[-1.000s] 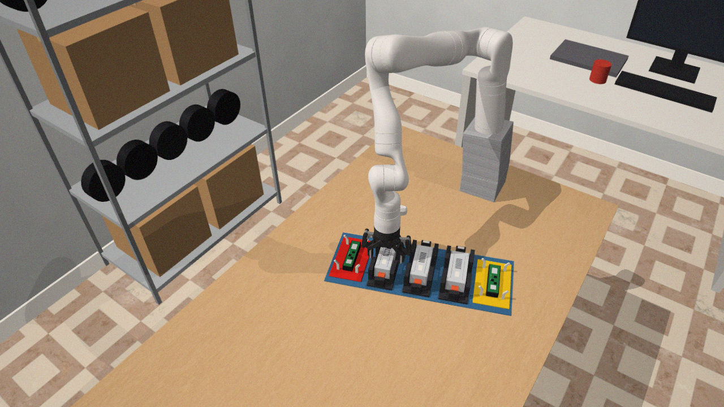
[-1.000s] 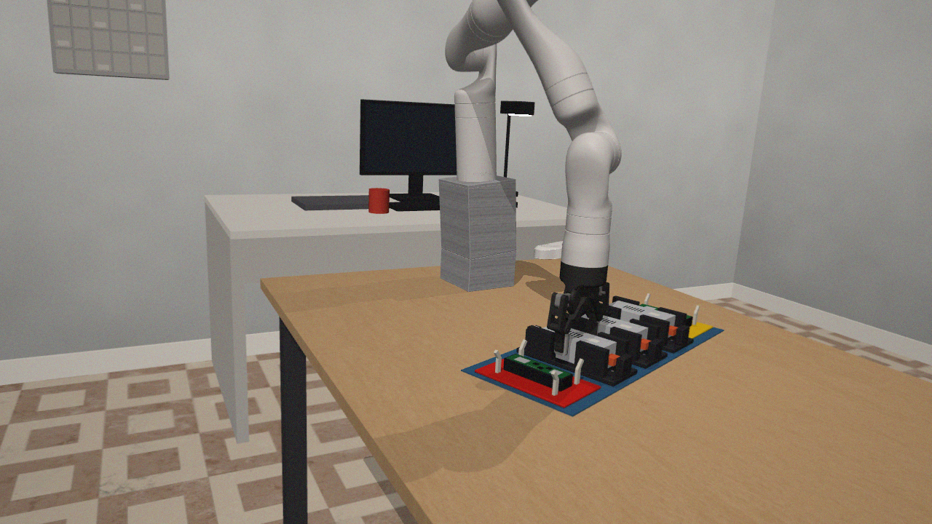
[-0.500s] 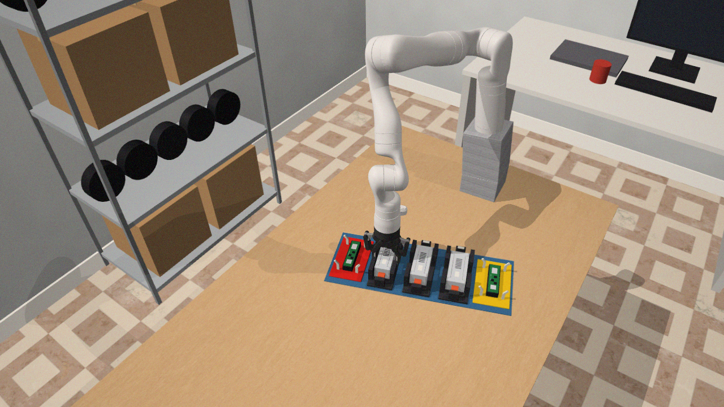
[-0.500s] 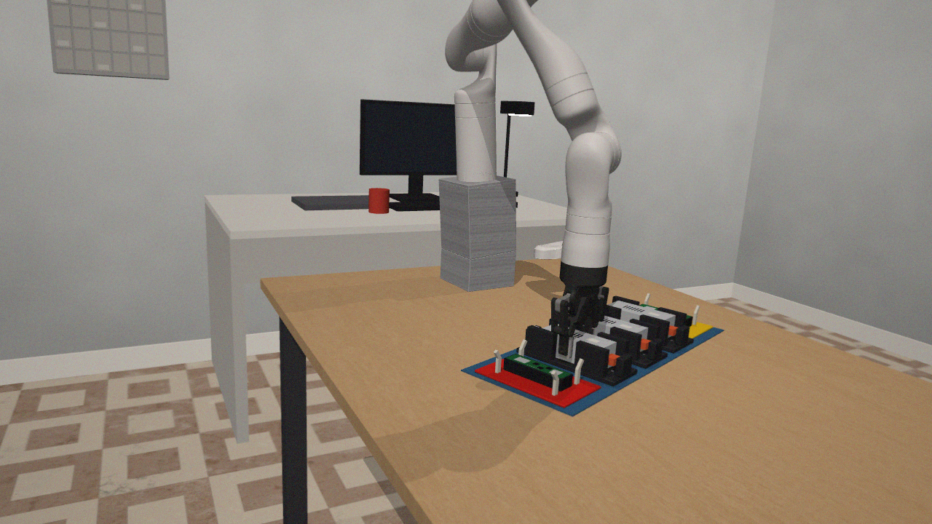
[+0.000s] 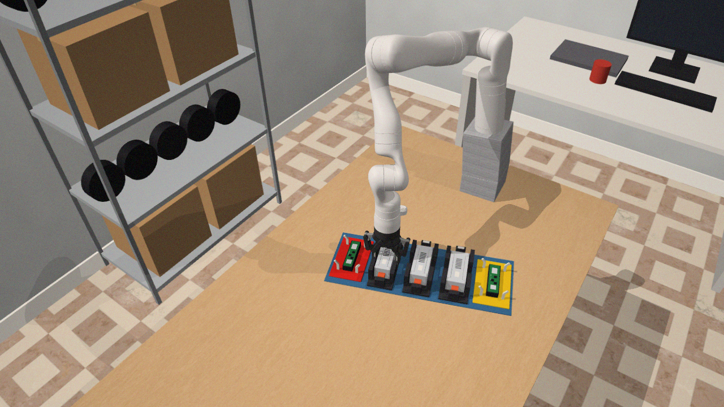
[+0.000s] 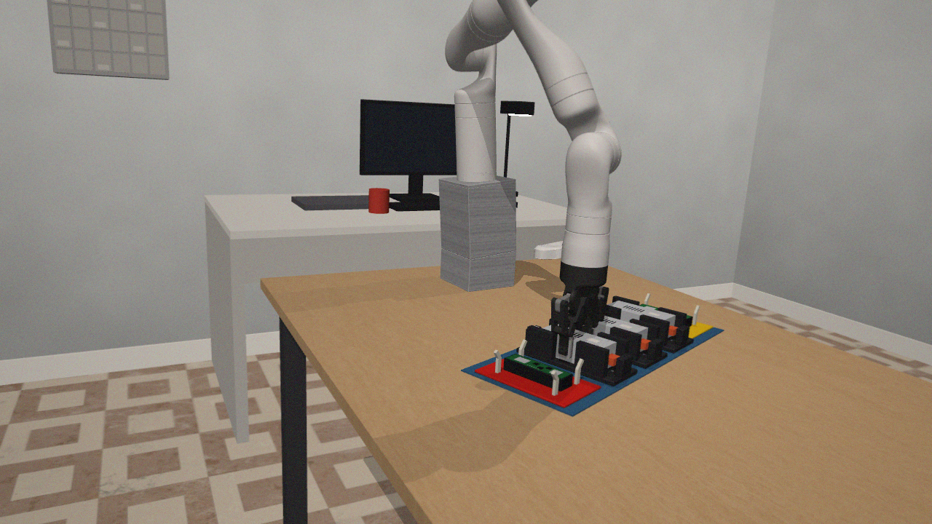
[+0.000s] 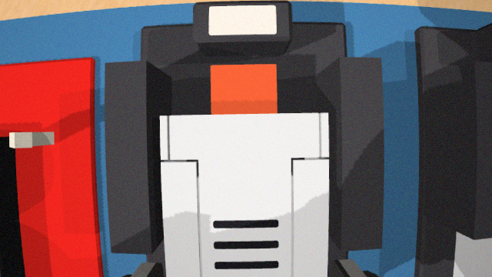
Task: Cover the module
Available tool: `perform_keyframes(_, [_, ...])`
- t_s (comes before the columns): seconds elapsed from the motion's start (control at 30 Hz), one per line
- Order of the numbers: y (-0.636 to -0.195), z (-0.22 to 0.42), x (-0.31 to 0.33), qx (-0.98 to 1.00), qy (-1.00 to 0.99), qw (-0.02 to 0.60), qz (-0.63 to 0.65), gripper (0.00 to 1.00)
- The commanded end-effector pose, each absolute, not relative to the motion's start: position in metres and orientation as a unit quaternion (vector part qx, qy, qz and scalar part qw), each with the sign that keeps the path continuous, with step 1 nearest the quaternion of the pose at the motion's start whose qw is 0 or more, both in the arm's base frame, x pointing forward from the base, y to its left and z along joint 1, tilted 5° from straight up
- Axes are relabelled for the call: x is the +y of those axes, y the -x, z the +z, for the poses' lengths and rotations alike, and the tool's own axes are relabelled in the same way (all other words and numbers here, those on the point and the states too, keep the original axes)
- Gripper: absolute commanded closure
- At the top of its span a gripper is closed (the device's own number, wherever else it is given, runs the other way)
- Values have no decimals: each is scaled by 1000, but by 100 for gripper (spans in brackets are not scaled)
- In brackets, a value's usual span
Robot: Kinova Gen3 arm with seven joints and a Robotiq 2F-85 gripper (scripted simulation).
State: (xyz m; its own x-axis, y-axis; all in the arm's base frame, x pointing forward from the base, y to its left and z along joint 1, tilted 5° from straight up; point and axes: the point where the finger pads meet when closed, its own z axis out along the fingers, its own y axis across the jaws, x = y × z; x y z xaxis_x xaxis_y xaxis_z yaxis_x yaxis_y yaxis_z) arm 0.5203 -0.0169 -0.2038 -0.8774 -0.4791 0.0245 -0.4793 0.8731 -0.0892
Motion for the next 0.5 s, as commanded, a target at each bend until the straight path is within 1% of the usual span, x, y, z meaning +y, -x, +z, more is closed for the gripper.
perform_keyframes(0.0, [-521, -203, -17, -968, -248, 0, 47, 30])
perform_keyframes(0.17, [-521, -203, -17, -968, -248, 0, 47, 30])
perform_keyframes(0.2, [-521, -203, -17, -968, -248, 0, 47, 100])
perform_keyframes(0.47, [-521, -203, -17, -968, -248, 0, 47, 100])
